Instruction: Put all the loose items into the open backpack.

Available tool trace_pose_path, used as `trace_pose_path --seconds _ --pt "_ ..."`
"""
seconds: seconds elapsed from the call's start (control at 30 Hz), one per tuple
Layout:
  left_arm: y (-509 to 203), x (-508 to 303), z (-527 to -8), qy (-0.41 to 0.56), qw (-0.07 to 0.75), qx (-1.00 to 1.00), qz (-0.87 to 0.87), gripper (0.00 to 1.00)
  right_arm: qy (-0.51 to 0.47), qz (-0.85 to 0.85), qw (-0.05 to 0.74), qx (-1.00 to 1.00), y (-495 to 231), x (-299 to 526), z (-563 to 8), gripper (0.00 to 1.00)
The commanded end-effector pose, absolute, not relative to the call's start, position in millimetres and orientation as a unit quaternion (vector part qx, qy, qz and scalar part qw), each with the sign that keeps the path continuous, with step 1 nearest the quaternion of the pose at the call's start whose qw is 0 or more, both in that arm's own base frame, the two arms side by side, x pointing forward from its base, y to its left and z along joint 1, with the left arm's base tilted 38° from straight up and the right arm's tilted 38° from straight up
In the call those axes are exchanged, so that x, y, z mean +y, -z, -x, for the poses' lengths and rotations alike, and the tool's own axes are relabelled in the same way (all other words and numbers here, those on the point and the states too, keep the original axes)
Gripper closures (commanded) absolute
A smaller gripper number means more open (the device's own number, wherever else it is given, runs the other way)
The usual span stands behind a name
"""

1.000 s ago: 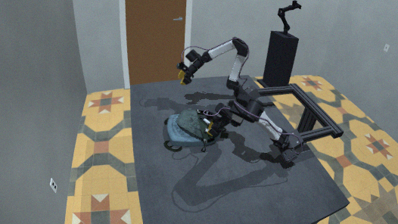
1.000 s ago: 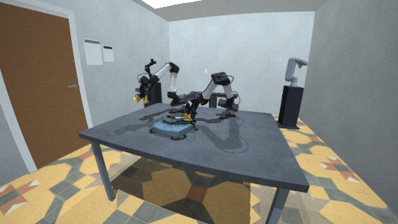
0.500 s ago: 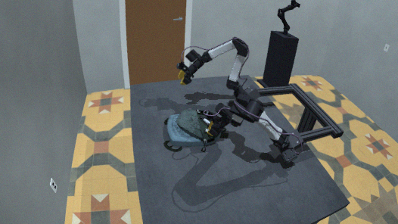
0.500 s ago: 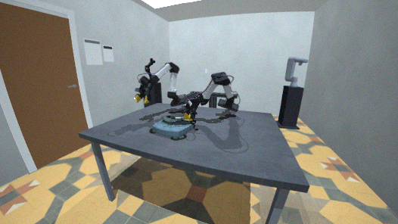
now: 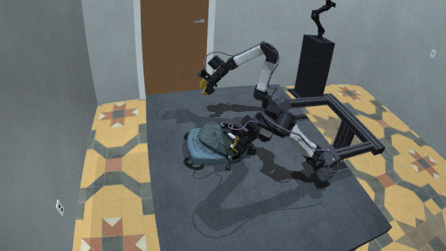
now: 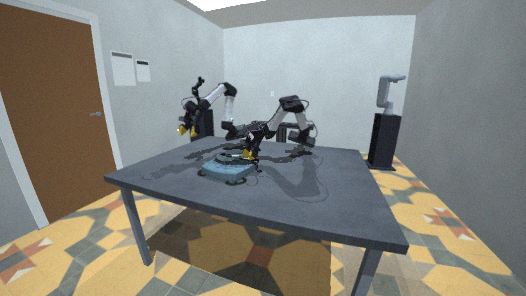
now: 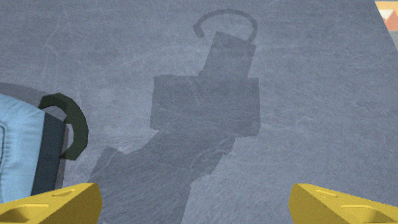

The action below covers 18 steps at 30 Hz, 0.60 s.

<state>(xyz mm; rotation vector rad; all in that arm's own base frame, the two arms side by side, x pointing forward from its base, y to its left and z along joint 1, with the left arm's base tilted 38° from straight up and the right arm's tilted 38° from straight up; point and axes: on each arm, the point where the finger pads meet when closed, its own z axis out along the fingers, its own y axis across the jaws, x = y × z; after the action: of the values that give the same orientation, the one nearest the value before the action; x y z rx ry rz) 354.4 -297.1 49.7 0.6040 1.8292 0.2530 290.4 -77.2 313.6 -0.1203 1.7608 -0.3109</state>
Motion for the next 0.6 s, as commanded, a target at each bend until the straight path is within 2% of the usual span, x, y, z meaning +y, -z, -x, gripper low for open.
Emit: trace_pose_path --seconds 0.0,0.47,0.5,0.57 --pt "-42.2 -292.7 -361.6 -0.126 0.551 0.784 -0.256 0.71 0.137 0.055 0.63 0.762 -319.1 -75.7 -289.5 0.1" --pt "-55.1 -301.2 -354.7 -0.105 0.567 0.776 -0.255 0.71 0.137 0.055 0.63 0.762 -319.1 -75.7 -289.5 0.1" --pt "-55.1 -301.2 -354.7 -0.105 0.567 0.776 -0.255 0.64 0.137 0.055 0.63 0.762 -319.1 -75.7 -289.5 0.1" --pt "-55.1 -301.2 -354.7 -0.105 0.567 0.776 -0.255 0.64 0.137 0.055 0.63 0.762 -319.1 -75.7 -289.5 0.1"
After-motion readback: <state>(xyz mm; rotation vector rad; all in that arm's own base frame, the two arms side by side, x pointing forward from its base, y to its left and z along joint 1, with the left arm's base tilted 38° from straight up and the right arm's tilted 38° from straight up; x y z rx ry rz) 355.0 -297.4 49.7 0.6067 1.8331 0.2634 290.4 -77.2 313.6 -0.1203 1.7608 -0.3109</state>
